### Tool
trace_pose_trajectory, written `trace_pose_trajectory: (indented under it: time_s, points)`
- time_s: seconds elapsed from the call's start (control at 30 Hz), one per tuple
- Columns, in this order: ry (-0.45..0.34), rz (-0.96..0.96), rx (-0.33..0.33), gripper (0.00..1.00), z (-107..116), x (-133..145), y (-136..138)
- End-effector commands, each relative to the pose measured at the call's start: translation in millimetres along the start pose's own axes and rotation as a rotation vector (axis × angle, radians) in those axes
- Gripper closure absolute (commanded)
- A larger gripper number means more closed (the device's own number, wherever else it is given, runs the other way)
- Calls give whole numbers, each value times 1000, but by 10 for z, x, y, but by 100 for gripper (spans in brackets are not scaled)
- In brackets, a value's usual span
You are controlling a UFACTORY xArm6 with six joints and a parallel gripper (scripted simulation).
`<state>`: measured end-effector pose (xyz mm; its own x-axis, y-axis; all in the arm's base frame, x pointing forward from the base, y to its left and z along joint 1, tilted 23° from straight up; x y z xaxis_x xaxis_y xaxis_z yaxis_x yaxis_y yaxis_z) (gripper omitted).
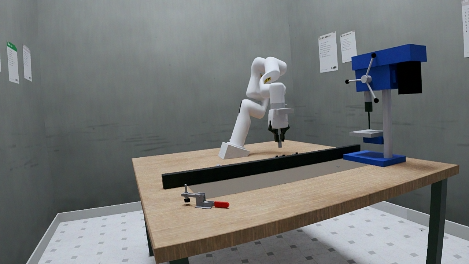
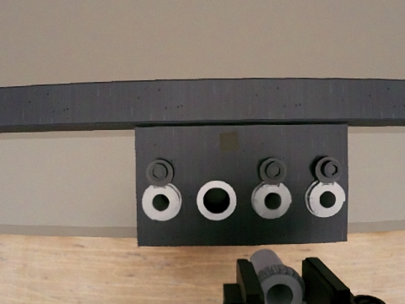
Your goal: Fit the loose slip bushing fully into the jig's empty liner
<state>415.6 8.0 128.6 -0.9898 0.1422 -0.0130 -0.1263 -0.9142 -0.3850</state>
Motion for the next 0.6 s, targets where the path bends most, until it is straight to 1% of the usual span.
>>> trace_pose_trajectory:
  time_s: [0.0,0.57]
  points:
    - [4,1,0,74,17,-44,-33]
    - [4,1,0,74,25,-133,-121]
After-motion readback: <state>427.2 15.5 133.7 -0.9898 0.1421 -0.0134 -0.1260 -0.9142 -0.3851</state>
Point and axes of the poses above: the point where the finger pads meet when closed, its own z axis back along the fingers, its own y axis across the jaws, x = y × z, the point moved 1 cm from there along z, back along the fingers, and after that the axes turned 4 degrees about -z, right-handed, at the moved point
